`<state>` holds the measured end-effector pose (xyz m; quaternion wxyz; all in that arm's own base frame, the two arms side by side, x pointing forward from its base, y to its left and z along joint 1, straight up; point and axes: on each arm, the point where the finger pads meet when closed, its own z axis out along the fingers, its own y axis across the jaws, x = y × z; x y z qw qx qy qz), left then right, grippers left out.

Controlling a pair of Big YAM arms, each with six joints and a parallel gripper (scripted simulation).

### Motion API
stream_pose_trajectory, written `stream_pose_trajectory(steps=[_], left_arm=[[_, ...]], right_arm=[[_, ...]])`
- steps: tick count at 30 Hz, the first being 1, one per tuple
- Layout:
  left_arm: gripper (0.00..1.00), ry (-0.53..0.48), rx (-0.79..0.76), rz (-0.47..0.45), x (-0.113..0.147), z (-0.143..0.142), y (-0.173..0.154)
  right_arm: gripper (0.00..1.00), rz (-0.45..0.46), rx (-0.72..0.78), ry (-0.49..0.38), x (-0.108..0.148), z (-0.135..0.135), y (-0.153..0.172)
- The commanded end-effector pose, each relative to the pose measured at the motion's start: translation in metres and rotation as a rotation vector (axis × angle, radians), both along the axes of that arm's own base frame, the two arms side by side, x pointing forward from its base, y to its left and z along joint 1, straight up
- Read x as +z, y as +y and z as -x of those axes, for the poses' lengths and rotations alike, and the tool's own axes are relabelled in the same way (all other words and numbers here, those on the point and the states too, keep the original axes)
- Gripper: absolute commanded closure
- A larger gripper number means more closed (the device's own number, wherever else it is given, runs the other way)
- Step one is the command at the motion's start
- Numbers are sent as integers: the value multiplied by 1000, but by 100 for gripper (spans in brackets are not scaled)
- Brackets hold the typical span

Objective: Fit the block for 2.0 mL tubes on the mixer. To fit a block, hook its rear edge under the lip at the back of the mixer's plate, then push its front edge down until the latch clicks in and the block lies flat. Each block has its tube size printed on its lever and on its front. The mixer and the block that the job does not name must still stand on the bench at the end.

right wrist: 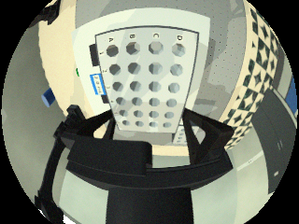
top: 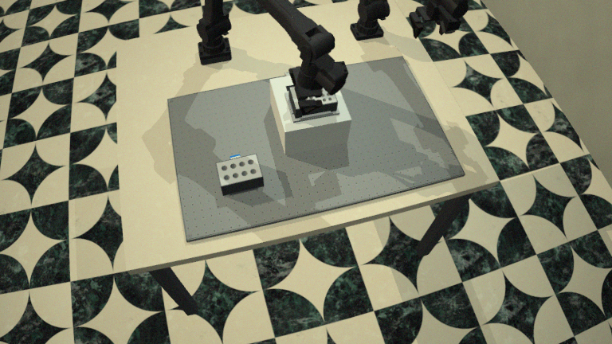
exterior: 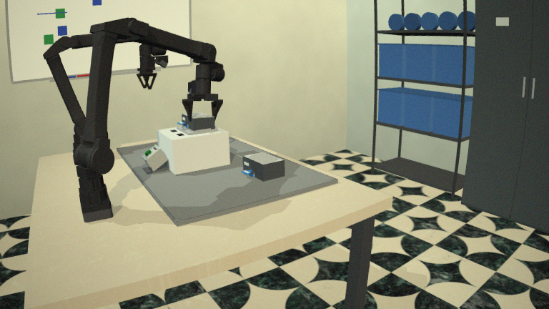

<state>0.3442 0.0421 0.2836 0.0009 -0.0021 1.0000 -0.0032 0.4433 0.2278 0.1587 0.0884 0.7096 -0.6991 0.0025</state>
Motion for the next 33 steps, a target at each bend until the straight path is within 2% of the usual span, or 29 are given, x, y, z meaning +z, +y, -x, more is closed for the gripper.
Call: stream_pose_trajectory(steps=[1, 16, 26, 33], left_arm=[[0, -76, -14, -12, 26, -14, 0], [0, -87, -13, -13, 30, -17, 0], [0, -71, -14, -11, 24, -14, 0], [0, -42, -14, -7, 12, -9, -1]], right_arm=[[0, -30, -3, -52, 29, -7, -4], [0, -35, 2, -66, 36, -11, 17], [0, -24, -18, -47, 35, -9, 6], [0, -43, -4, -76, 65, -13, 4]])
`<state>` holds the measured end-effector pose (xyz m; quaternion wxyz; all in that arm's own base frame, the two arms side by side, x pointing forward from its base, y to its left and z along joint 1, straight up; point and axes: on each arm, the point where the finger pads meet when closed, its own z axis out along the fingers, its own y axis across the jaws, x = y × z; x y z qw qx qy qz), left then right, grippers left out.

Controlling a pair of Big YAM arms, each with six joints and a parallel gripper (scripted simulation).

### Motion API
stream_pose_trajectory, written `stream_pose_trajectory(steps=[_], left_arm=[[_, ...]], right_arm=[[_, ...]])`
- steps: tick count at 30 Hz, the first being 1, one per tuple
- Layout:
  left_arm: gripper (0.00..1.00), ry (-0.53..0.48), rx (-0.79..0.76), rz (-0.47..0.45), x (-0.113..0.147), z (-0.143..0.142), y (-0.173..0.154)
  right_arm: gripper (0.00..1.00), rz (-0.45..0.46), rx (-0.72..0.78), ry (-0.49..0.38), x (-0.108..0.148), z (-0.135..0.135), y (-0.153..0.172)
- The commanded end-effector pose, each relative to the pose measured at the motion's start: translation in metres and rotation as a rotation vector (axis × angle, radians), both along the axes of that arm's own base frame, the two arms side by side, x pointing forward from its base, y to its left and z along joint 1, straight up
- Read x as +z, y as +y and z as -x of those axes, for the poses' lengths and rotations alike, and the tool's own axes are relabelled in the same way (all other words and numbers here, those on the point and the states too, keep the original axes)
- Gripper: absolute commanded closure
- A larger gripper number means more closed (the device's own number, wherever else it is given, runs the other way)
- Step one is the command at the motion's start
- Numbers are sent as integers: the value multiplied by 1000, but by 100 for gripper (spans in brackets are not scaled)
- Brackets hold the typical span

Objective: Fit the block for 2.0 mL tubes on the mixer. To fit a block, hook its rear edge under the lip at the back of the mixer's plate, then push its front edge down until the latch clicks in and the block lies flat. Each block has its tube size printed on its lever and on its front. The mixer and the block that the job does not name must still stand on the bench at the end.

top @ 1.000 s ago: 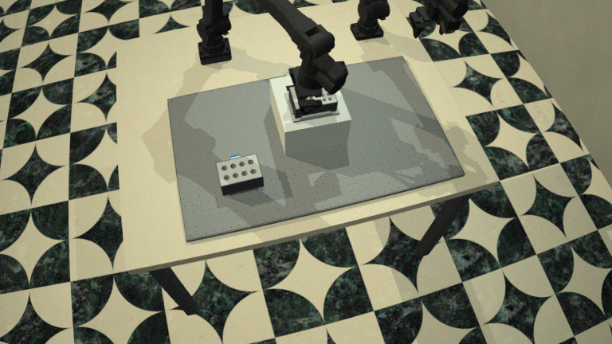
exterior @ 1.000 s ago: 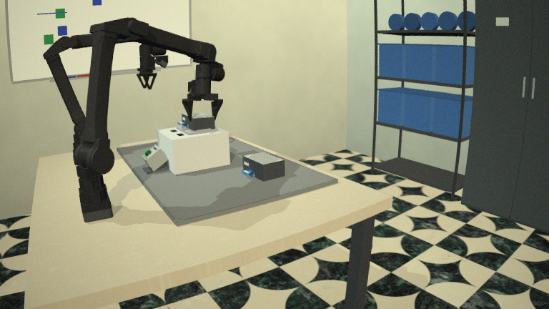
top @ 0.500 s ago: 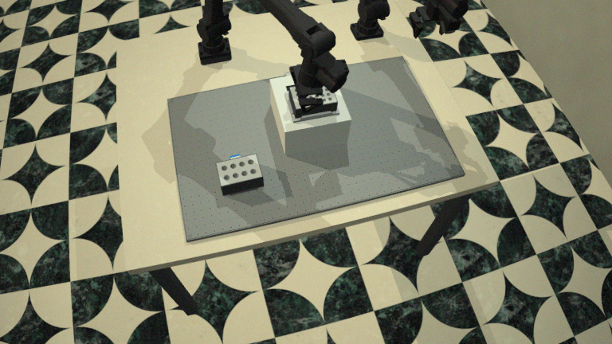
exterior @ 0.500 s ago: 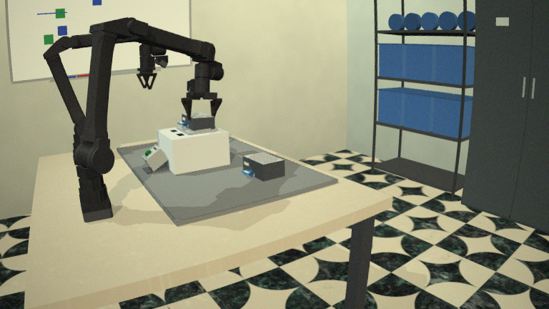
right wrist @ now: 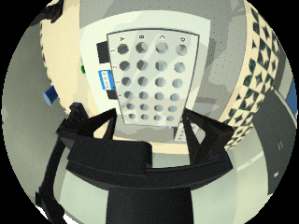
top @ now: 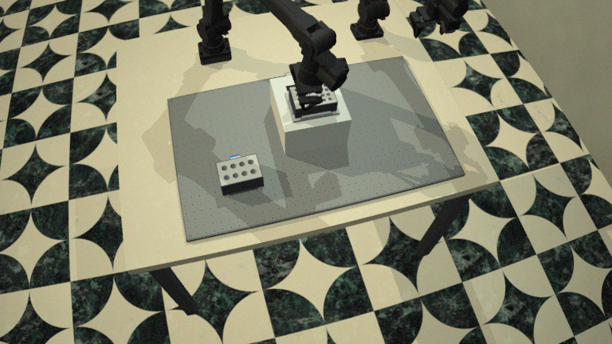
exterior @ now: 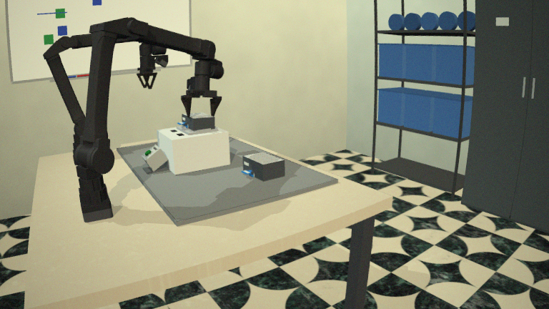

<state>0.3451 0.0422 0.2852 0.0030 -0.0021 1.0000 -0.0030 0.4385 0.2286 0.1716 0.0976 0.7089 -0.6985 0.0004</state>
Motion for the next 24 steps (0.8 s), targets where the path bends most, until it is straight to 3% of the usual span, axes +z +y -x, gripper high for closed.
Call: stream_pose_trajectory(steps=[1, 5, 17, 24], left_arm=[[0, -33, -14, -6, 9, -7, -1], [0, -25, -14, -5, 6, -5, -1], [0, 0, -14, -1, -4, 0, -2], [0, -13, -13, -3, 1, -3, -2]], right_arm=[[0, -55, -3, -93, 56, -19, 2], [0, -56, -2, -95, 60, -19, 2], [0, -29, 16, -42, 18, -15, 10], [0, -14, 5, -16, 17, -7, 0]])
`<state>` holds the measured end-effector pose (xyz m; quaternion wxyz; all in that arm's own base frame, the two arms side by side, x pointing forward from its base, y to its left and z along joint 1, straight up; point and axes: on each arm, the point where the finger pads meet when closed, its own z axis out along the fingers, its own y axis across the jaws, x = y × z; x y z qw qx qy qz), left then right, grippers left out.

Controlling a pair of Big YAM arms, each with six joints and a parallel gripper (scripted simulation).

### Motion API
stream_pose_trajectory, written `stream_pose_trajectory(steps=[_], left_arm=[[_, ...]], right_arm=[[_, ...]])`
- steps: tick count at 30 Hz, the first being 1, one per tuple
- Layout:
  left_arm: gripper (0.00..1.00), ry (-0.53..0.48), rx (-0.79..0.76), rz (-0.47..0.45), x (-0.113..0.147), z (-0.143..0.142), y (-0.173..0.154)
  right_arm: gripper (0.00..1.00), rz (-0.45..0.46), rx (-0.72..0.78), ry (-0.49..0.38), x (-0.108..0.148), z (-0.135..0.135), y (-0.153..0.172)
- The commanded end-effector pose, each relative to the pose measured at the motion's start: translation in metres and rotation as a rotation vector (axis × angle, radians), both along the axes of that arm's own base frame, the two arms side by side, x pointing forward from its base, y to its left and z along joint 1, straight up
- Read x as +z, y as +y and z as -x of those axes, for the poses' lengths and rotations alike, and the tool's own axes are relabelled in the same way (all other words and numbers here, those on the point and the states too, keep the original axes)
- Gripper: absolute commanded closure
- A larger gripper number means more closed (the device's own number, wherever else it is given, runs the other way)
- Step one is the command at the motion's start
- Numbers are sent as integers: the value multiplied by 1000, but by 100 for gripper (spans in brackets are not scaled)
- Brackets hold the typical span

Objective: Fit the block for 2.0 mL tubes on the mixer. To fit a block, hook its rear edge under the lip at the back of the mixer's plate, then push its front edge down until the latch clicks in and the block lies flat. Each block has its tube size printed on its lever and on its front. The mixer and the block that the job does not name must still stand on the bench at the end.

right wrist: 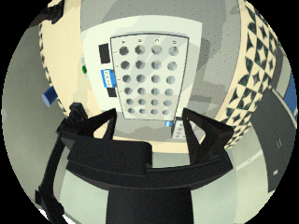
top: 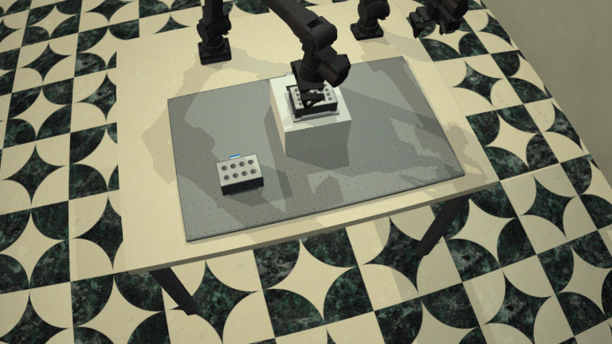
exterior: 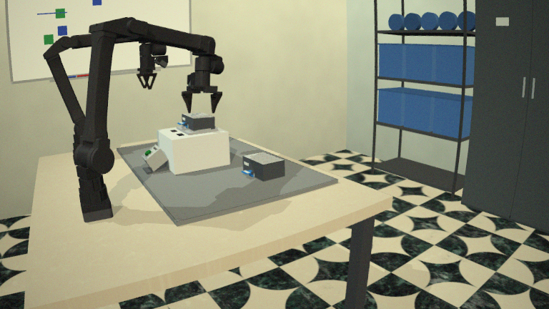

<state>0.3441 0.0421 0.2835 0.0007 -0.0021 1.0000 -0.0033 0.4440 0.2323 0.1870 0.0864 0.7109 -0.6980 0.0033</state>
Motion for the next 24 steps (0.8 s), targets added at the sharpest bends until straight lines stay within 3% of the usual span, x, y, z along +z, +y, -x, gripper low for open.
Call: stream_pose_trajectory(steps=[1, 5, 13, 24], left_arm=[[0, -21, -13, -4, 5, -5, -1], [0, -36, -13, -5, 11, -9, -1], [0, -61, -13, -8, 20, -14, 0], [0, -68, -13, -9, 23, -16, 0]], right_arm=[[0, -1, -1, 7, 3, 0, -5], [0, -8, -5, -8, 12, -1, -7], [0, -36, 12, -58, 53, -5, 3], [0, -25, 17, -39, 57, -10, 8]])
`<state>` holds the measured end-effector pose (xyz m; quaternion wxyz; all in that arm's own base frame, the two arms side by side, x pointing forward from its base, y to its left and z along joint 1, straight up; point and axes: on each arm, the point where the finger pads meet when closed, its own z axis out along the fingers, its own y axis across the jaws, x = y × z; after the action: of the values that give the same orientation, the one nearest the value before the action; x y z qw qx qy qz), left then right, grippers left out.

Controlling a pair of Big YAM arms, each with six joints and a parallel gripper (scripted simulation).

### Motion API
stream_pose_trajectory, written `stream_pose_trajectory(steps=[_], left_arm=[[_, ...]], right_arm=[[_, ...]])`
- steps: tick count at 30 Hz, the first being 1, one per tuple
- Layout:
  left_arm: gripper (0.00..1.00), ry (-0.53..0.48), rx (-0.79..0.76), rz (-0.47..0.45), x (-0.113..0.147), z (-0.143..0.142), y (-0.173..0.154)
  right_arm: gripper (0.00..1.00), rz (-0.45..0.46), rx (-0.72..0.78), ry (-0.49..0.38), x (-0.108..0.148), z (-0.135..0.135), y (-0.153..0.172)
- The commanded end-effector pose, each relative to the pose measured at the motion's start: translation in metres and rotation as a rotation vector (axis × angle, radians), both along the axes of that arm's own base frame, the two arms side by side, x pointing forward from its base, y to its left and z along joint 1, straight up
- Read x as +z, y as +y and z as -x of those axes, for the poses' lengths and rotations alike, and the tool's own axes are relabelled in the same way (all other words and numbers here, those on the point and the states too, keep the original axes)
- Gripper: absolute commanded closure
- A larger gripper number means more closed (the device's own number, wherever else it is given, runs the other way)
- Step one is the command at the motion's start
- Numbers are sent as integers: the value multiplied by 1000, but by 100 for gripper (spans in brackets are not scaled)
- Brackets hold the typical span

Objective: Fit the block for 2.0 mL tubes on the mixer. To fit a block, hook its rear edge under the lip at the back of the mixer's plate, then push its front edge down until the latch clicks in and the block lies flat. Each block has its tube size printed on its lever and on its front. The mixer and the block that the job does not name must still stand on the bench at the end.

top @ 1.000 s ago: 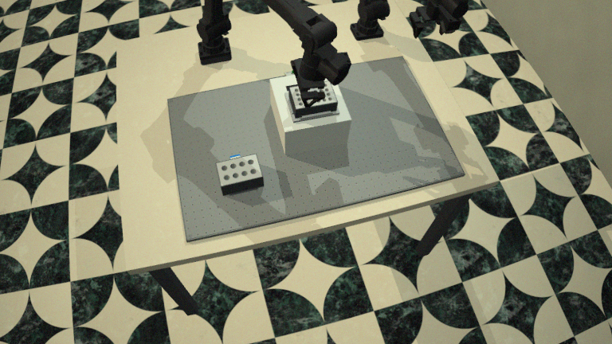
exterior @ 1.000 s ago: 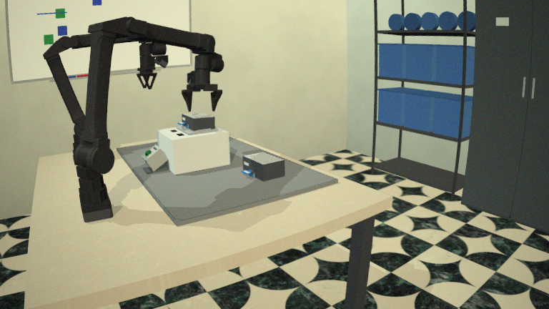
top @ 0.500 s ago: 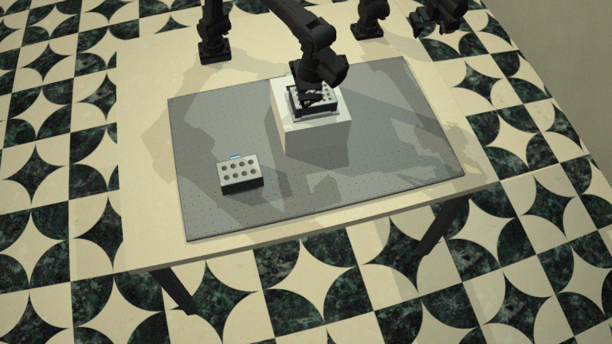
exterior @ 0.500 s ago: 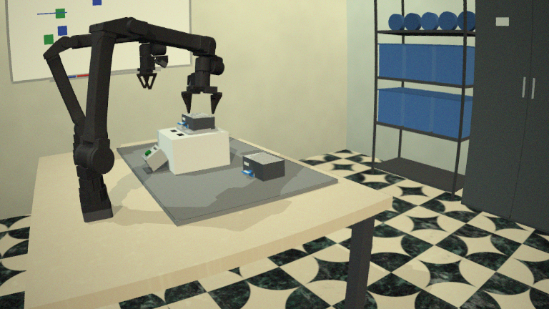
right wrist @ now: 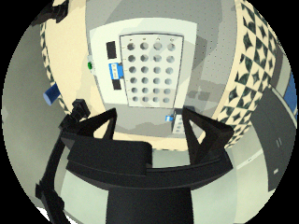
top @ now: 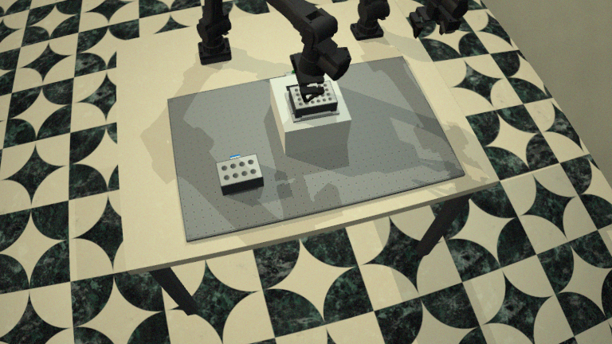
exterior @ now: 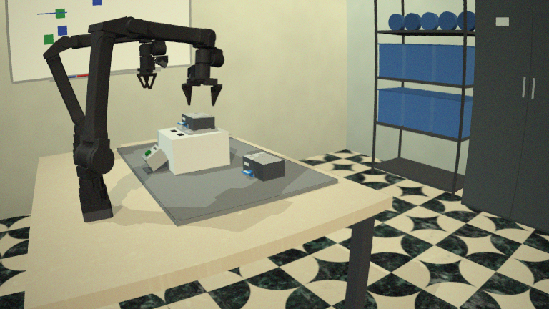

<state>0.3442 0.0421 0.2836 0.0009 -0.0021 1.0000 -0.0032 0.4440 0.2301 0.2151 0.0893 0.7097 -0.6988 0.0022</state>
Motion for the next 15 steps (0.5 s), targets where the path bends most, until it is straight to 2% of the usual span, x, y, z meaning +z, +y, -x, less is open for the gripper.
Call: stream_pose_trajectory(steps=[1, 15], left_arm=[[0, -69, -13, -9, 24, -17, 0], [0, -78, -13, -10, 28, -19, 0]], right_arm=[[0, -26, 20, -40, 28, -10, 11], [0, -17, 18, -26, 7, -6, 8]])
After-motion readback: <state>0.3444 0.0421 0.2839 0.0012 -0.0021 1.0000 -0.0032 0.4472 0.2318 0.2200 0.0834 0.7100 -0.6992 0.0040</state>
